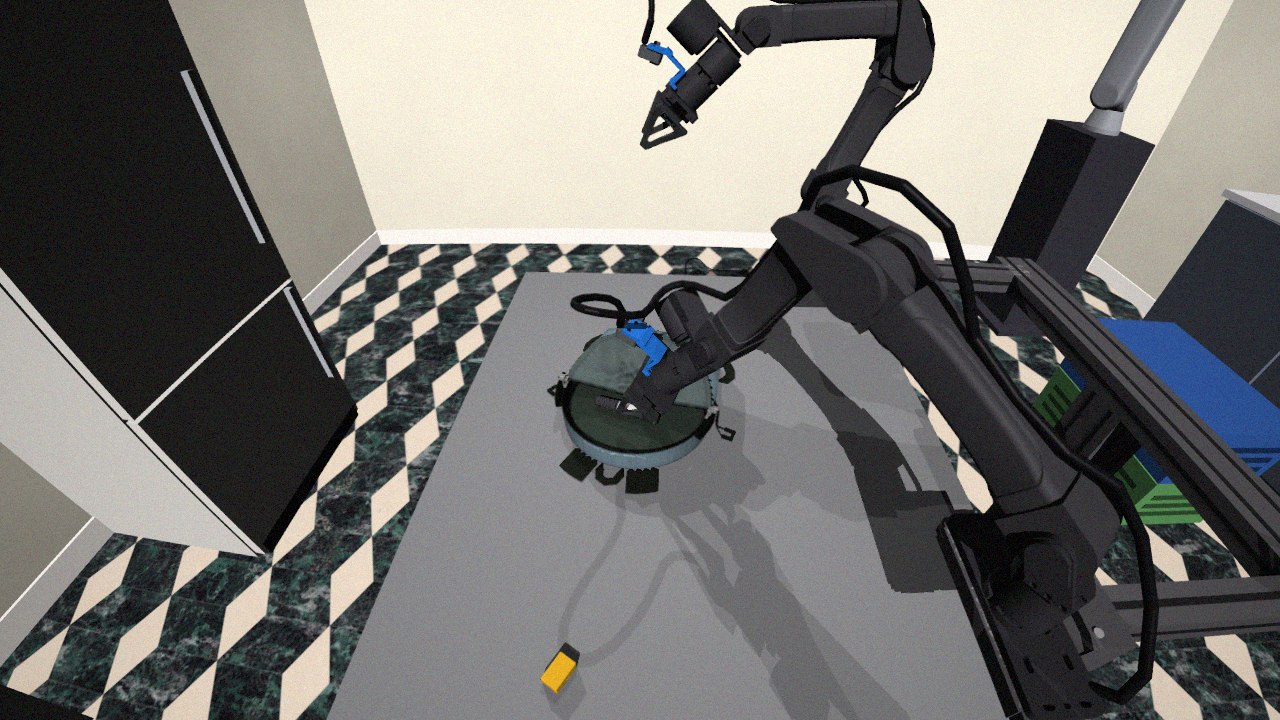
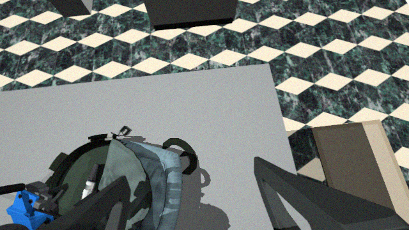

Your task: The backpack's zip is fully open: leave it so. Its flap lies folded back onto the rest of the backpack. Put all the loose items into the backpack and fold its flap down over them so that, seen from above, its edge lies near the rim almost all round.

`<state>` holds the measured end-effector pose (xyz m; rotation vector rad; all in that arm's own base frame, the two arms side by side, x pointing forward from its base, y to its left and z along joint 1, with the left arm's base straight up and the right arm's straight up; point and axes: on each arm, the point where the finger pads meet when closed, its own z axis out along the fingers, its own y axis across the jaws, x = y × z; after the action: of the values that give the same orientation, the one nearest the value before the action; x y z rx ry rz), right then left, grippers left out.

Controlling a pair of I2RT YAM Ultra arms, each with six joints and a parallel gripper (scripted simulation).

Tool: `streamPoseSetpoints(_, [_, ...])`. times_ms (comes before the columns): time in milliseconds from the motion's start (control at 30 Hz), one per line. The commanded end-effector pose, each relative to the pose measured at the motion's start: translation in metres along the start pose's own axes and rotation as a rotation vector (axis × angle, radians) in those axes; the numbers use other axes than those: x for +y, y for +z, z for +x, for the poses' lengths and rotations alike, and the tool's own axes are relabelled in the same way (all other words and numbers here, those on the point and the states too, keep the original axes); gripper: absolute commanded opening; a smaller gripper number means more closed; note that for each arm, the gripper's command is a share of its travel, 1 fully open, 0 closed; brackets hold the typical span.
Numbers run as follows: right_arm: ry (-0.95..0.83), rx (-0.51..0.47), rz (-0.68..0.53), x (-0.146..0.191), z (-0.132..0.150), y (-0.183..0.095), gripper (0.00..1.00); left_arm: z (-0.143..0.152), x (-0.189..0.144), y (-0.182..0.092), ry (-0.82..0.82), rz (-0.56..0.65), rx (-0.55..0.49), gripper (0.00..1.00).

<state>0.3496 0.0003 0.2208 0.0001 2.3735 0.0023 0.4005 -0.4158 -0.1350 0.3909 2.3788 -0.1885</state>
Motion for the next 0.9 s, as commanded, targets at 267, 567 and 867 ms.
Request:
streamPoseSetpoints(267, [-0.001,-0.017,0.002,0.0,-0.005,-0.003,0.9,-0.004,-0.002,-0.003,0.0,0.0,-0.001,0.79])
streamPoseSetpoints(567, [-0.001,-0.017,0.002,0.0,-0.005,-0.003,0.9,-0.001,-0.003,-0.028,0.002,-0.004,0.001,0.79])
streamPoseSetpoints(867, [-0.001,-0.017,0.002,0.0,-0.005,-0.003,0.9,0.001,-0.002,-0.058,0.006,-0.008,0.009,0.79])
